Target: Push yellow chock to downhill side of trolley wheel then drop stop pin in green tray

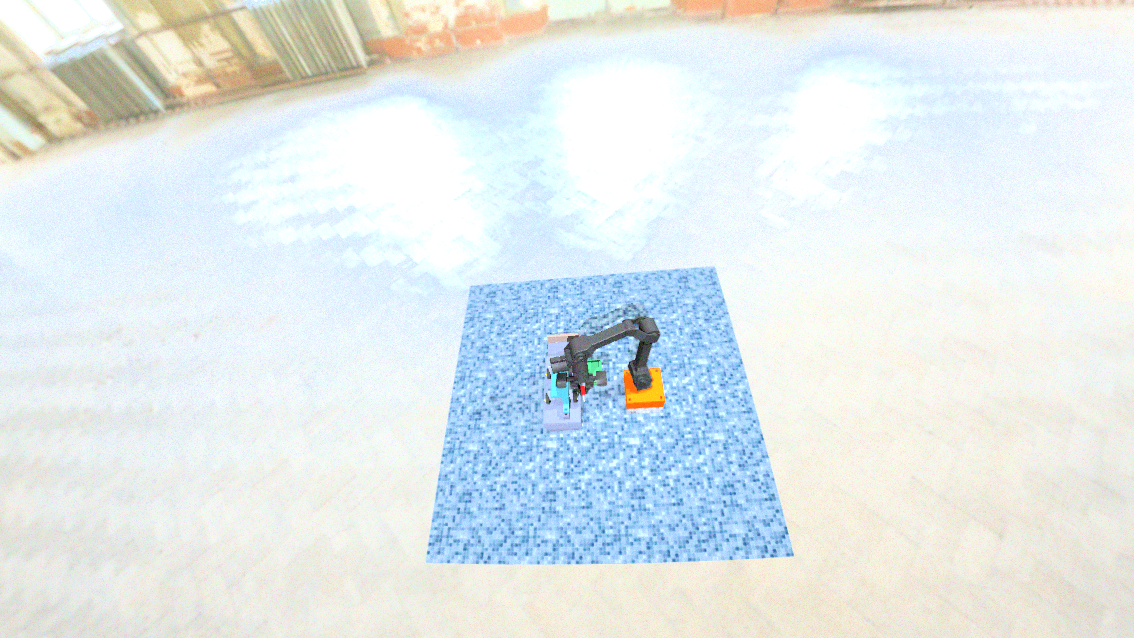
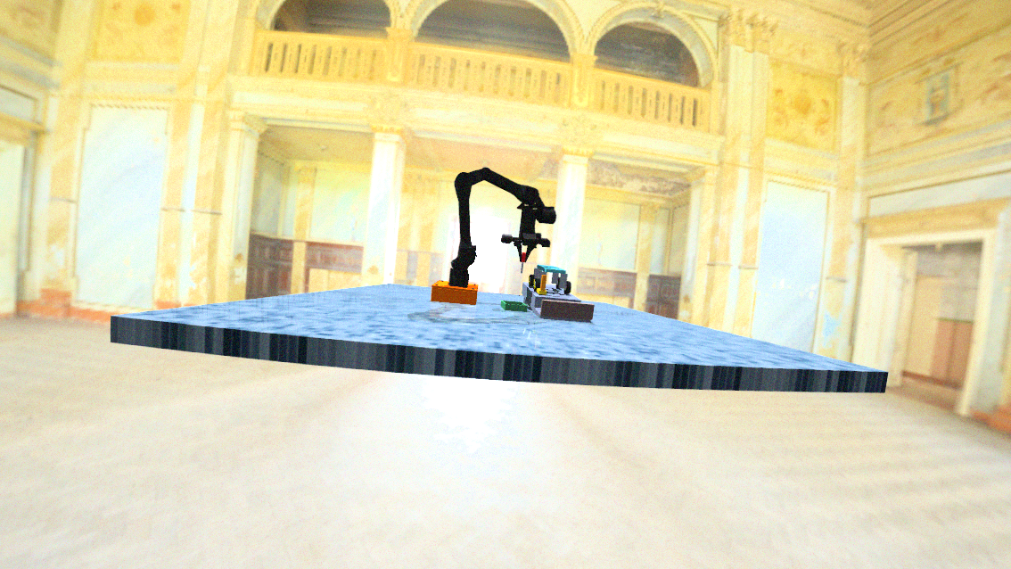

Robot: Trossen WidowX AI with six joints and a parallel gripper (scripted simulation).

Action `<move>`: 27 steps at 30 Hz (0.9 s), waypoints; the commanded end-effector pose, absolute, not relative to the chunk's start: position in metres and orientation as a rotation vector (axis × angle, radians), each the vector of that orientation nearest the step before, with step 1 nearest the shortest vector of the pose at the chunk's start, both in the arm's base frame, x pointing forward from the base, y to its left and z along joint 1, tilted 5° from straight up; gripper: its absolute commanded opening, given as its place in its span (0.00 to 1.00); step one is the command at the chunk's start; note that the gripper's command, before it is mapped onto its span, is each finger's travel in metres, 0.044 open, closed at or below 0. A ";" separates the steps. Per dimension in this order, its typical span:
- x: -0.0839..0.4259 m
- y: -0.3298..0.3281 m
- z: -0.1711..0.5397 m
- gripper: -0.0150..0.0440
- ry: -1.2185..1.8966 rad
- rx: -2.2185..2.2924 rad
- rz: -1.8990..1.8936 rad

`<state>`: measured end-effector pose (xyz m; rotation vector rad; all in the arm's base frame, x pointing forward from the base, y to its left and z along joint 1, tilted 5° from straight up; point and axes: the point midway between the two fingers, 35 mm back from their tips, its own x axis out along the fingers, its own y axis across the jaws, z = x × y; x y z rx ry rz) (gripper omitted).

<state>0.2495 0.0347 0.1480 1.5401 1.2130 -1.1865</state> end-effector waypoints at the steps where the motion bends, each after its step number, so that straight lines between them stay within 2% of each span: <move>1: 0.245 0.019 0.145 0.25 1.221 1.537 -1.189; 27: 0.224 -0.079 0.136 0.25 1.214 1.529 -1.195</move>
